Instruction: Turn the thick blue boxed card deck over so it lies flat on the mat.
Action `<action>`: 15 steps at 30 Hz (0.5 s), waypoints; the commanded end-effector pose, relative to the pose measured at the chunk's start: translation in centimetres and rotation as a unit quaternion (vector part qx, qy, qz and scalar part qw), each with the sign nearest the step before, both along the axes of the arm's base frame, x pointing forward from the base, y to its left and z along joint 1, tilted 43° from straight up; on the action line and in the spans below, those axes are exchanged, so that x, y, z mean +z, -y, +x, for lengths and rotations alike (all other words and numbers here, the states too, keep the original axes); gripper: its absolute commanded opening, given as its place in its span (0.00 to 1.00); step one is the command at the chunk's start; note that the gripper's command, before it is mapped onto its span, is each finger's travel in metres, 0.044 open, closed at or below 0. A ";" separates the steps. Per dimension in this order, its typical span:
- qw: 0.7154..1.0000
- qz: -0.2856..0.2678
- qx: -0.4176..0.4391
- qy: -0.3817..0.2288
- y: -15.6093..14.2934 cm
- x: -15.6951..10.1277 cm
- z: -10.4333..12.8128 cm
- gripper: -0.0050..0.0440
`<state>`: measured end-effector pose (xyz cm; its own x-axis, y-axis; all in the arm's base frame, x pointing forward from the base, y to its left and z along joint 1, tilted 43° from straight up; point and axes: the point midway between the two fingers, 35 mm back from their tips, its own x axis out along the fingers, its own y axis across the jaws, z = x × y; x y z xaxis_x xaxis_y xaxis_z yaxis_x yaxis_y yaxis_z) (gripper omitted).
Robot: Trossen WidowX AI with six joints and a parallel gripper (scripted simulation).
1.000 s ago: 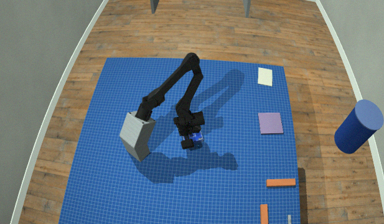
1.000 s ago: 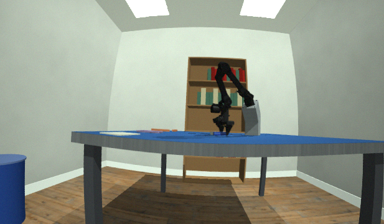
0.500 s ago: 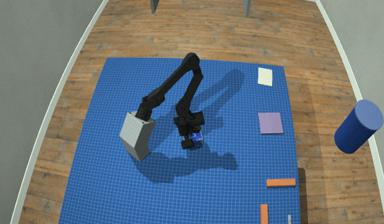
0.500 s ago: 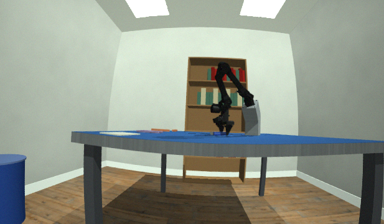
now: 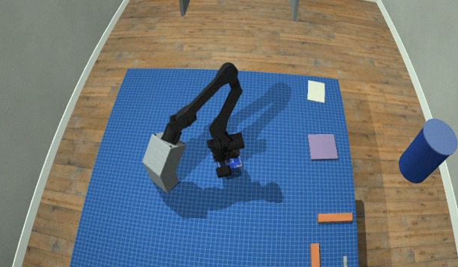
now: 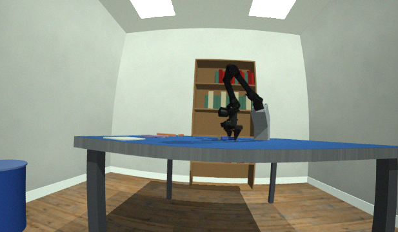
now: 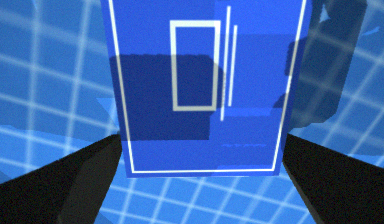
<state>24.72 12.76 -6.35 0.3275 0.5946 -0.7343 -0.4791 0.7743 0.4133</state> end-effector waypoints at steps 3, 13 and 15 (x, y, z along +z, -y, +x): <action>1.000 0.001 -0.001 0.006 0.2 0.5 0.0 1.00; 1.000 0.001 0.000 0.006 0.9 1.4 -0.4 1.00; 1.000 0.001 0.000 0.006 1.2 1.7 -0.5 1.00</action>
<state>24.38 11.98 -5.48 0.3317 0.5918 -0.7347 -0.4766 0.7772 0.4109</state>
